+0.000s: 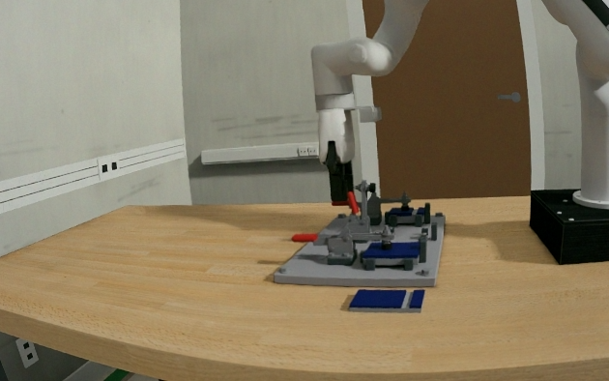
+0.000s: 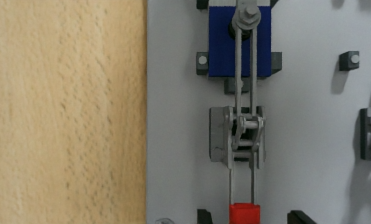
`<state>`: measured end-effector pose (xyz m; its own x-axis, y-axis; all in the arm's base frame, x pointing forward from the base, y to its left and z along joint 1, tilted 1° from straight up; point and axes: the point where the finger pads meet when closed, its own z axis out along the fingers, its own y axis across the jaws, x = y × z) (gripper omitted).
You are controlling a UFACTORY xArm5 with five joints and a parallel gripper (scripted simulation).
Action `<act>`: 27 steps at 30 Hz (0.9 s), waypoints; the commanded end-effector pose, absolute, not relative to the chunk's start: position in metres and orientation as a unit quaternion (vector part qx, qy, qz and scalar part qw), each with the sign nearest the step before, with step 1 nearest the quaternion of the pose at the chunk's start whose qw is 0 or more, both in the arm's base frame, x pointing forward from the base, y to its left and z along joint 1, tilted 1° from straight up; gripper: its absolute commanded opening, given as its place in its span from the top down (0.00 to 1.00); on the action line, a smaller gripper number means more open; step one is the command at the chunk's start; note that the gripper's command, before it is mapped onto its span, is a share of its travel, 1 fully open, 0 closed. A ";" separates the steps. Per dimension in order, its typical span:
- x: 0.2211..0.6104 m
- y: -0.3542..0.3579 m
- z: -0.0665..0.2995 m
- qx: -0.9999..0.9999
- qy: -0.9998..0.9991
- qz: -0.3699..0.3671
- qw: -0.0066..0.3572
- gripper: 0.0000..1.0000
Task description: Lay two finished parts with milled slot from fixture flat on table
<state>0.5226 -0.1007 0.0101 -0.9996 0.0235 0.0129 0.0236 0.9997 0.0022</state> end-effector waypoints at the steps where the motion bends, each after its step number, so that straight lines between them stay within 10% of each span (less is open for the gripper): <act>1: 0.524 -0.101 0.012 -0.012 -1.000 -0.001 0.004 0.52; 27: 0.526 -0.101 -0.012 -0.012 -1.000 -0.001 0.004 0.52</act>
<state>0.5234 -0.1005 -0.0124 -0.9996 0.0233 0.0142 0.0234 0.9997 0.0024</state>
